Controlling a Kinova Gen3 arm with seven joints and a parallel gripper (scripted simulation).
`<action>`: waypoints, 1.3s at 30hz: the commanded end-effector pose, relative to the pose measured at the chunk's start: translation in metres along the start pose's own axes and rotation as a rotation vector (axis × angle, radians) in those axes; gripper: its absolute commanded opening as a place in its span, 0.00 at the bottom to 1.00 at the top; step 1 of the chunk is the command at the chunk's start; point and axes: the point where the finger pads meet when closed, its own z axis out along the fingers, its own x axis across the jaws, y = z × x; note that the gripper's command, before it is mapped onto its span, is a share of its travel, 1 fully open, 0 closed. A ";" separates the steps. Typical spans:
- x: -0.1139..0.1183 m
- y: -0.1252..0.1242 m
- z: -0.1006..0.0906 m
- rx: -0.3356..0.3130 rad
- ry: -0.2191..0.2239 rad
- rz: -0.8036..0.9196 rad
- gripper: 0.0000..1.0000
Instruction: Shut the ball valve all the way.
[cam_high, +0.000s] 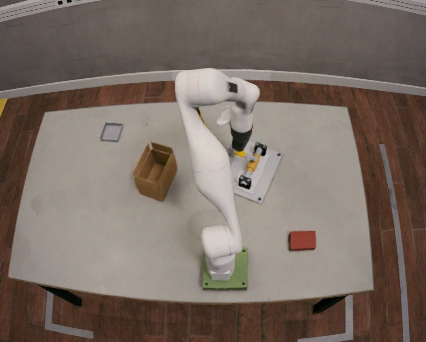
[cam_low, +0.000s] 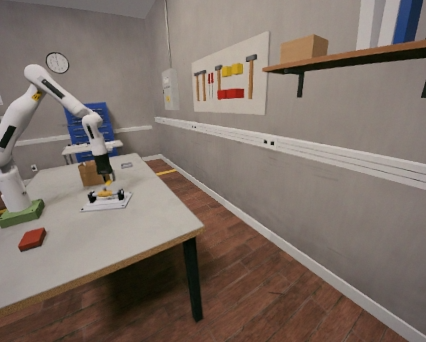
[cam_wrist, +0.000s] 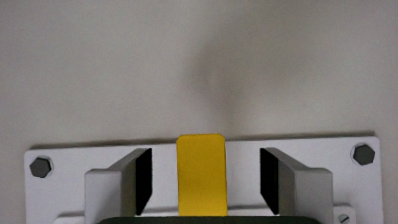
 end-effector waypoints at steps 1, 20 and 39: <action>0.001 0.000 -0.007 0.001 0.002 0.000 1.00; 0.001 0.000 -0.057 0.001 0.002 0.000 1.00; 0.001 0.000 -0.067 0.001 0.002 0.000 0.00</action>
